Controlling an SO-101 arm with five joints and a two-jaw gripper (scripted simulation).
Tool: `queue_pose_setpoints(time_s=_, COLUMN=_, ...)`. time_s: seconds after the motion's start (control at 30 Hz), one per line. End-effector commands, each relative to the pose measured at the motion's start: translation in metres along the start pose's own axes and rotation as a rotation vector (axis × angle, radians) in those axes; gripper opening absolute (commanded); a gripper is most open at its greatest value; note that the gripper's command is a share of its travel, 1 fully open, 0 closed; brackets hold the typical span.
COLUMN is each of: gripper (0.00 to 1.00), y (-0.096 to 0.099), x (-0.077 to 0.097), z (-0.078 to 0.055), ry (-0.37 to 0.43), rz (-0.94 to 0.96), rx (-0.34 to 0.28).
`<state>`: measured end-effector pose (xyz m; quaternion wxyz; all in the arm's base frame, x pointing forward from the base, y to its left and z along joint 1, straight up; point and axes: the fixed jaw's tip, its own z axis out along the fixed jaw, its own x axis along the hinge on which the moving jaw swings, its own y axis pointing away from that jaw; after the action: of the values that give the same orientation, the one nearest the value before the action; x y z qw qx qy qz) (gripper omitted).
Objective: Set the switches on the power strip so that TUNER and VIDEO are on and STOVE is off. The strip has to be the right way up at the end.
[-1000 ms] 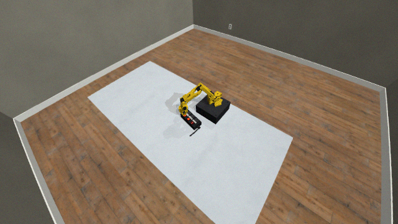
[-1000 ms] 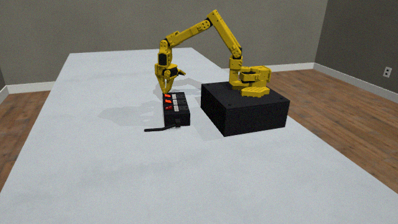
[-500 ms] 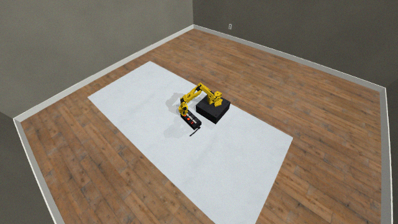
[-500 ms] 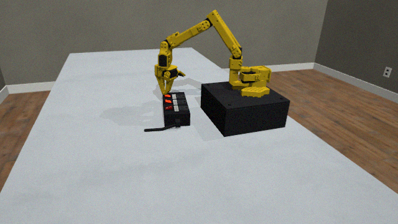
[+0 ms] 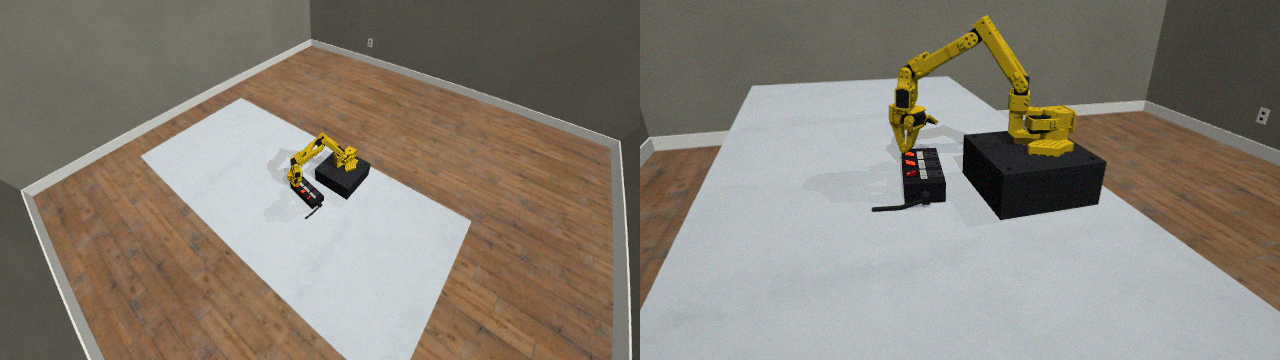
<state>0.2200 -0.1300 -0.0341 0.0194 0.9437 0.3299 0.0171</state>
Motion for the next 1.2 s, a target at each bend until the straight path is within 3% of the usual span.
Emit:
queue_pose_setpoints(time_s=0.0, gripper=0.00, y=-0.0087, x=-0.0051, z=0.0098, ry=-0.018, rz=0.000, rx=0.044)
queue_pose_setpoints(time_s=1.17, gripper=0.00, y=-0.0154, x=-0.0078, z=0.0175, ry=-0.018, rz=0.000, rx=0.044)
